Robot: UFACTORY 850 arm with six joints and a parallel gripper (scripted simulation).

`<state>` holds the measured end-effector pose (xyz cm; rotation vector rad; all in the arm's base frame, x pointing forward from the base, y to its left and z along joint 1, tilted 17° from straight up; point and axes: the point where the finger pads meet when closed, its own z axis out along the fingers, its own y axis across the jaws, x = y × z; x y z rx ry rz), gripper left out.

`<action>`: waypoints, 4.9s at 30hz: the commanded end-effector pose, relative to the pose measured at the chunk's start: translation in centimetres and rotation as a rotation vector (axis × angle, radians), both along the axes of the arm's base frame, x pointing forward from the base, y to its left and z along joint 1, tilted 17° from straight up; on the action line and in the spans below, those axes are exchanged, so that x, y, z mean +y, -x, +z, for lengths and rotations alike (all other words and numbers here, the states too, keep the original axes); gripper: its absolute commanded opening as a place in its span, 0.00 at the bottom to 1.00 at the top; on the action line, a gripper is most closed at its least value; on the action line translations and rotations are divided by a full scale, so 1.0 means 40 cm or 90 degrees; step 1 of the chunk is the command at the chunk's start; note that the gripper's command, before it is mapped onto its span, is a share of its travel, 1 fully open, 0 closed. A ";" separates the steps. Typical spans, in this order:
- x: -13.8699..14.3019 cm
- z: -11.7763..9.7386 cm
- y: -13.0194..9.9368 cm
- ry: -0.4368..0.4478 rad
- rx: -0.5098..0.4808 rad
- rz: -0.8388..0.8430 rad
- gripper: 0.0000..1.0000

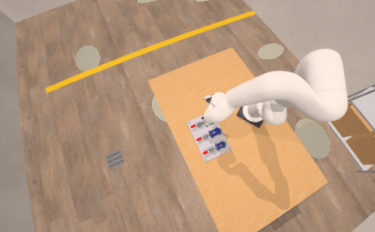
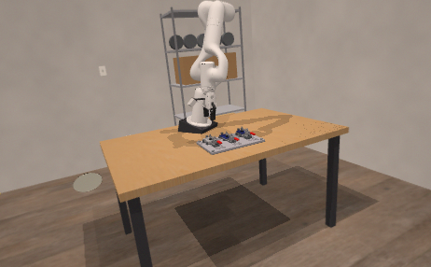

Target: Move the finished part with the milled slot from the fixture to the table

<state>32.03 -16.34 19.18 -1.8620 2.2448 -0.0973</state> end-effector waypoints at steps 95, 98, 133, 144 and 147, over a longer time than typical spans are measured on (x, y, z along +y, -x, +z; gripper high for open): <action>-0.015 0.038 0.011 0.078 -0.049 0.361 1.00; -0.018 0.048 0.015 0.100 -0.062 0.457 1.00; -0.023 0.062 0.020 0.135 -0.082 0.601 1.00; -0.023 0.062 0.020 0.135 -0.082 0.601 1.00; -0.023 0.062 0.020 0.135 -0.082 0.601 1.00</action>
